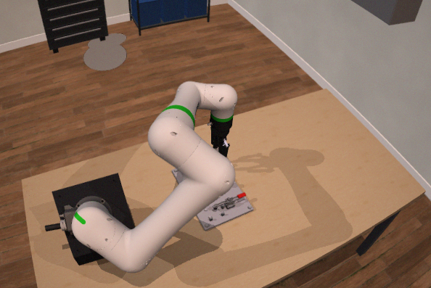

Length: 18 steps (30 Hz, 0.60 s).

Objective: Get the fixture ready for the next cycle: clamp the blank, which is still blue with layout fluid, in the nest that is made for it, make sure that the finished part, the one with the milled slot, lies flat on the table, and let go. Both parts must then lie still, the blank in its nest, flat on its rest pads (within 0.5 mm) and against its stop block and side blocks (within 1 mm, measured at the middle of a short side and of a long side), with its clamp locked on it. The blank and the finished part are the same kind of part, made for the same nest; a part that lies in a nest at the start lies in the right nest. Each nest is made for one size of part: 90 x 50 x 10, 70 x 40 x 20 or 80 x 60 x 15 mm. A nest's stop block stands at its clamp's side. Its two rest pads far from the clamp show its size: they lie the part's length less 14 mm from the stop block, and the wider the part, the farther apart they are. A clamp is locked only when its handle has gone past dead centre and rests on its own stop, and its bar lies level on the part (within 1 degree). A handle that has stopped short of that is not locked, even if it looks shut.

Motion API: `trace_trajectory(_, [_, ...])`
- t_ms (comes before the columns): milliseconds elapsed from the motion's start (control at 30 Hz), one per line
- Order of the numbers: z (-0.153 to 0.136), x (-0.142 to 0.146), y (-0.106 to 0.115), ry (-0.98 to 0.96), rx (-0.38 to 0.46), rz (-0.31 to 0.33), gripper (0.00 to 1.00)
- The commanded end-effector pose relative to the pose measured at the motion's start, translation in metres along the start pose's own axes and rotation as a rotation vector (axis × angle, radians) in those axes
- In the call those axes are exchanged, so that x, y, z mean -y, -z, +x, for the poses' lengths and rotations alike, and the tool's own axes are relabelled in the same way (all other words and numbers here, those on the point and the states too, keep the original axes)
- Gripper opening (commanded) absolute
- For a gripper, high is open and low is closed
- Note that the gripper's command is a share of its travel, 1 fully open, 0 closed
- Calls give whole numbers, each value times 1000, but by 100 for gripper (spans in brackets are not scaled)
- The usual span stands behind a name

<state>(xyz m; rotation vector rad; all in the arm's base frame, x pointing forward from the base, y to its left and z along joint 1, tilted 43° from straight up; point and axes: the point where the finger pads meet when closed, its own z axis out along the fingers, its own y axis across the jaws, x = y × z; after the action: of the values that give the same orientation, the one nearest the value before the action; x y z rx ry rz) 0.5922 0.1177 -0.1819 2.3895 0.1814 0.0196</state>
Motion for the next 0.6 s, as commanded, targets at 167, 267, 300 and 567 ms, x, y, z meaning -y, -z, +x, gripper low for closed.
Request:
trace_trajectory(167, [0,0,37,0,0,0,28])
trace_trajectory(267, [0,0,40,0,0,0,28])
trace_trajectory(300, [0,0,40,0,0,0,28])
trace_trajectory(567, [0,0,41,0,0,0,28])
